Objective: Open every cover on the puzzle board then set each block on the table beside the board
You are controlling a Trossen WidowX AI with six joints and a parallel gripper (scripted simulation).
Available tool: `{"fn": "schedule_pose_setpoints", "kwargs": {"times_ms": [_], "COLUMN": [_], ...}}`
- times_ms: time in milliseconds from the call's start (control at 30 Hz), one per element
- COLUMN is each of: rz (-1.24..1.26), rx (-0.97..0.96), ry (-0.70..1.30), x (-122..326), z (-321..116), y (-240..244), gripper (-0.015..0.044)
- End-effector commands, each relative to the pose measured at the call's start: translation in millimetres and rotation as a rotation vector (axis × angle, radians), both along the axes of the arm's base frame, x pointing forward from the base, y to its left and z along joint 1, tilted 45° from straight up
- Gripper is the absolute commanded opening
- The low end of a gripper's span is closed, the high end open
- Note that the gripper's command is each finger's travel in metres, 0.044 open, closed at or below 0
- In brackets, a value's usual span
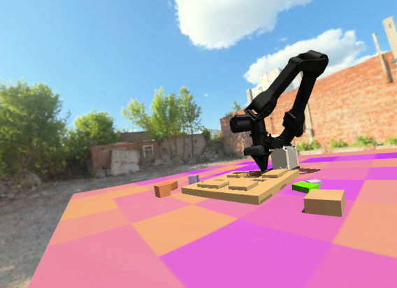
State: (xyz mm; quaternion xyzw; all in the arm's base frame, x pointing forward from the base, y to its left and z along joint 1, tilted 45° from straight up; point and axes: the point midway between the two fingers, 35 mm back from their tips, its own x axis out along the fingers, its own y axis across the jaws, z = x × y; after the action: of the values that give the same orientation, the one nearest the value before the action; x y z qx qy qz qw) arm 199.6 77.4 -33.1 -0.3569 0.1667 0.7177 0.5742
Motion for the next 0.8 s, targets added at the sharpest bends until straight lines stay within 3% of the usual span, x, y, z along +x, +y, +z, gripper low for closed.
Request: {"fn": "schedule_pose_setpoints", "kwargs": {"times_ms": [0,767], "rz": [0.001,-0.001], "rx": [-0.006,-0.002], "ry": [-0.007,-0.005], "x": [2,4], "z": [4,24], "y": [-5,-25], "gripper": [0.008,0.008]}}
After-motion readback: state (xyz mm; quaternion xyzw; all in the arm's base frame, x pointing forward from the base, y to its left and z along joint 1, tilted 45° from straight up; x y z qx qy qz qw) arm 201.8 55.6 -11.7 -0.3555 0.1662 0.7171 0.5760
